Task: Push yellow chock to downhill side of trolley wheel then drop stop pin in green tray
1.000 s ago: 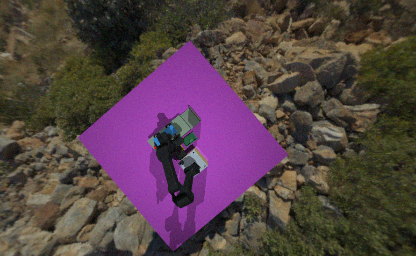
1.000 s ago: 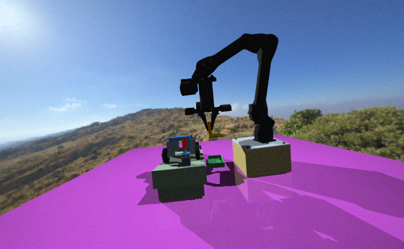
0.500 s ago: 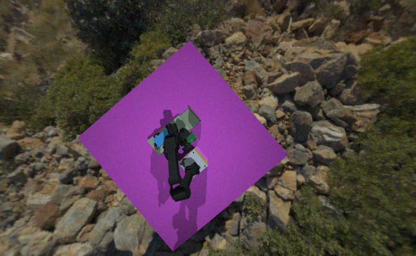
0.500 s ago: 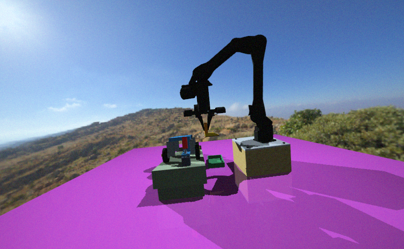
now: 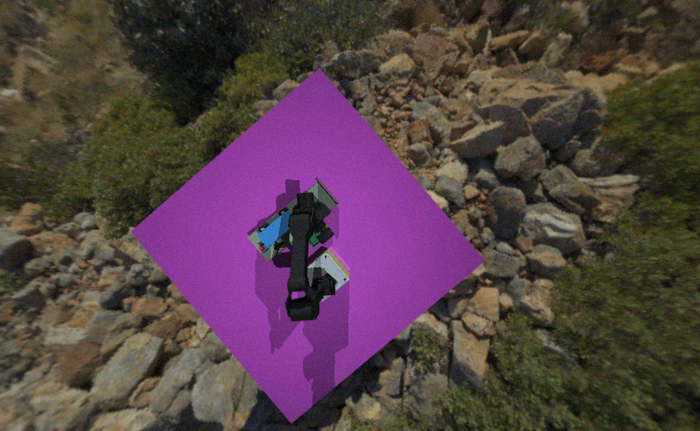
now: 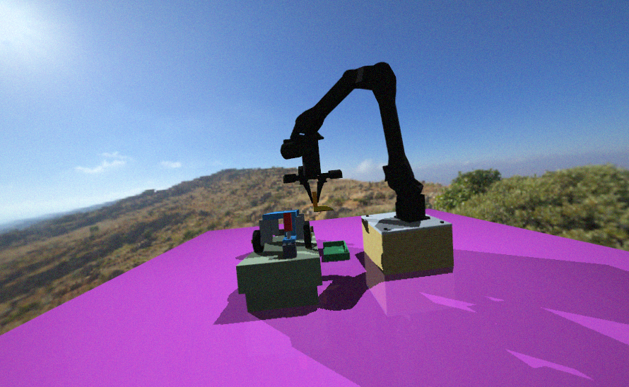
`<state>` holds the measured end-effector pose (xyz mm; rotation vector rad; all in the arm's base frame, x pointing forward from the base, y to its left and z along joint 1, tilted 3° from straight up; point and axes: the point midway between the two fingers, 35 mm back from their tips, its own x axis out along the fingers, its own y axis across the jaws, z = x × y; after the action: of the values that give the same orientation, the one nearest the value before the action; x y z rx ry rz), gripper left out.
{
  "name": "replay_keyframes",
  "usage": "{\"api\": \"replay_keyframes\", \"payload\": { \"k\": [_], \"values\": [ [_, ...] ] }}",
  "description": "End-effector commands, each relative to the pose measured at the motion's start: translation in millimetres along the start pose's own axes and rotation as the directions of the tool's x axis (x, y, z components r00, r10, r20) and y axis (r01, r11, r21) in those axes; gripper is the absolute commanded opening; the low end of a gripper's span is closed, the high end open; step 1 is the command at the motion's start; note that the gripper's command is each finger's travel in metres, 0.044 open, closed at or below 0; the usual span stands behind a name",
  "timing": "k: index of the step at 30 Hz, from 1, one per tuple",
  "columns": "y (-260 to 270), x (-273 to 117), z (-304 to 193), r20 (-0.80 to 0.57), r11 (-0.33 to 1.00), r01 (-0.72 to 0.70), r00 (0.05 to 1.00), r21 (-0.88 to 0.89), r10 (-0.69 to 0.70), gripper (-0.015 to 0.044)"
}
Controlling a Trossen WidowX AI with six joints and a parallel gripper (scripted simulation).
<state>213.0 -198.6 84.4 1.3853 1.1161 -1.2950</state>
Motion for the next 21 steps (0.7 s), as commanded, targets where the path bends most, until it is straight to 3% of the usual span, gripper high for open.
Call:
{"api": "replay_keyframes", "payload": {
  "k": [1,11,21],
  "values": [
    [1.9,0.3,6.4,-0.001,1.0,0.0,1.0,0.016,0.0,0.0],
    [2.3,0.3,7.5,-0.024,0.938,0.017,1.0,0.346,-0.01,0.0],
    [2.4,0.4,8.6,-0.049,0.756,0.042,0.999,0.653,-0.014,0.0]
  ]
}}
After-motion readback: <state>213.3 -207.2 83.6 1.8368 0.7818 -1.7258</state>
